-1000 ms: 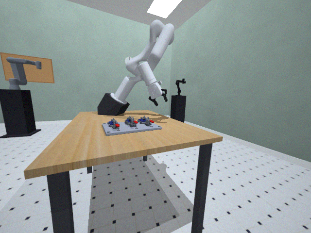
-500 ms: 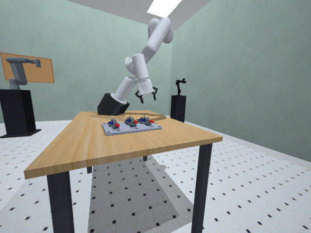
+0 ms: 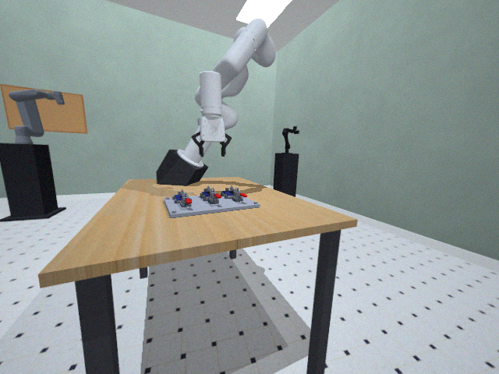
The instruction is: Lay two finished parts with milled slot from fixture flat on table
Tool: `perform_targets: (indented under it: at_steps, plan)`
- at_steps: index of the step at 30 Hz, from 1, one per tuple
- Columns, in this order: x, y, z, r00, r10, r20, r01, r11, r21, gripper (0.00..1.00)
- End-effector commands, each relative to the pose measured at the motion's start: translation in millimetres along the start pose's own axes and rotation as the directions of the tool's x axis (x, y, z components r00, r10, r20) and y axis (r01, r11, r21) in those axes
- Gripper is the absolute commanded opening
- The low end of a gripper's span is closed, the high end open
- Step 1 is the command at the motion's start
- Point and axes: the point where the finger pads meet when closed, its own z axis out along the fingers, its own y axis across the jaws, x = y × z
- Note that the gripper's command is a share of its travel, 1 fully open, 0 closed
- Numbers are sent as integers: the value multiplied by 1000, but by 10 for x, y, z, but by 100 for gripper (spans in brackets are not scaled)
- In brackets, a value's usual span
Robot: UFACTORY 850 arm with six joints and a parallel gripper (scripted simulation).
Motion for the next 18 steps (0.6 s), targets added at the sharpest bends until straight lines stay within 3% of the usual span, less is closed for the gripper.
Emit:
perform_targets:
  at_steps: [1,17,18]
  plan:
    - [-1,-210,-68,997,-77,-13,78,996,34,100]
    - [-1,-212,-69,997,-78,-13,78,996,34,100]
    - [-1,-212,-69,997,-78,-13,78,996,34,0]
